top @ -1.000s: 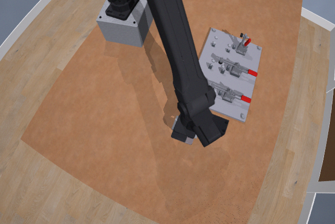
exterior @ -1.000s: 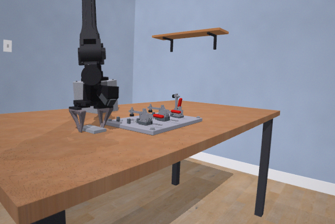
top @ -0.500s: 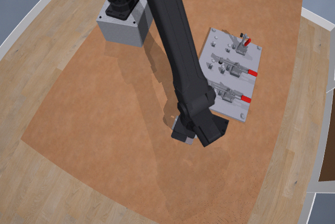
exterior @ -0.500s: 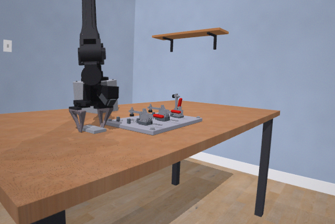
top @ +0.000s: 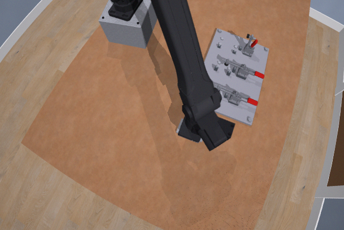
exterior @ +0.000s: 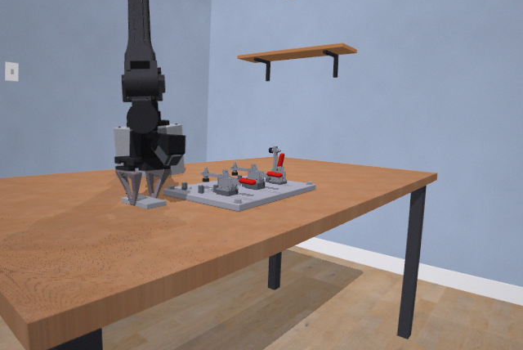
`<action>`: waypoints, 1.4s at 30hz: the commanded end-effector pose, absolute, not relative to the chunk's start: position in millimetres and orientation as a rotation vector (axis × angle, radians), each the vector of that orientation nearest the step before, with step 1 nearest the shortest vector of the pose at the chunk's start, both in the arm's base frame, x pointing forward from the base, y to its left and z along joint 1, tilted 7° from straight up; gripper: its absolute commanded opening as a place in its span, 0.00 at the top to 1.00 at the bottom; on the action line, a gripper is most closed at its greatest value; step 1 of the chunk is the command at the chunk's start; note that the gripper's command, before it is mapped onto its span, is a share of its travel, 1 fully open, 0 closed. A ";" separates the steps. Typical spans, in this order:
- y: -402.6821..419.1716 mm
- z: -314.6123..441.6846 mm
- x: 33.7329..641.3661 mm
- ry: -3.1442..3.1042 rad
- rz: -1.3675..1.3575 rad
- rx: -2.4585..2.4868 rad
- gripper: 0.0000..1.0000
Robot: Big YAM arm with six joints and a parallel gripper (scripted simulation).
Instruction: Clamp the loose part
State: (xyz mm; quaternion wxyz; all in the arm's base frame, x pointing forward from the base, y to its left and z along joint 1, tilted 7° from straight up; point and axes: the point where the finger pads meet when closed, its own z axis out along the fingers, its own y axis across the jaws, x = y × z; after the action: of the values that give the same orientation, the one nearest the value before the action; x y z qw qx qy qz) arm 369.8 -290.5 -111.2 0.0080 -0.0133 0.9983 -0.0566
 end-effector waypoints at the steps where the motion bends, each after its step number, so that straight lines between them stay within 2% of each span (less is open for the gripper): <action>1: -303.5 -102.5 379.3 3.099 -0.198 -0.033 1.00; 42: -296.8 -82.8 379.2 3.093 -0.203 -0.034 1.00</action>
State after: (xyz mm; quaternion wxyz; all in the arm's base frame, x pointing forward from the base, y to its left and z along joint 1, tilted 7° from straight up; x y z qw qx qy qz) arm 369.3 -290.1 -102.5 0.0072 -0.0134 0.9983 -0.0560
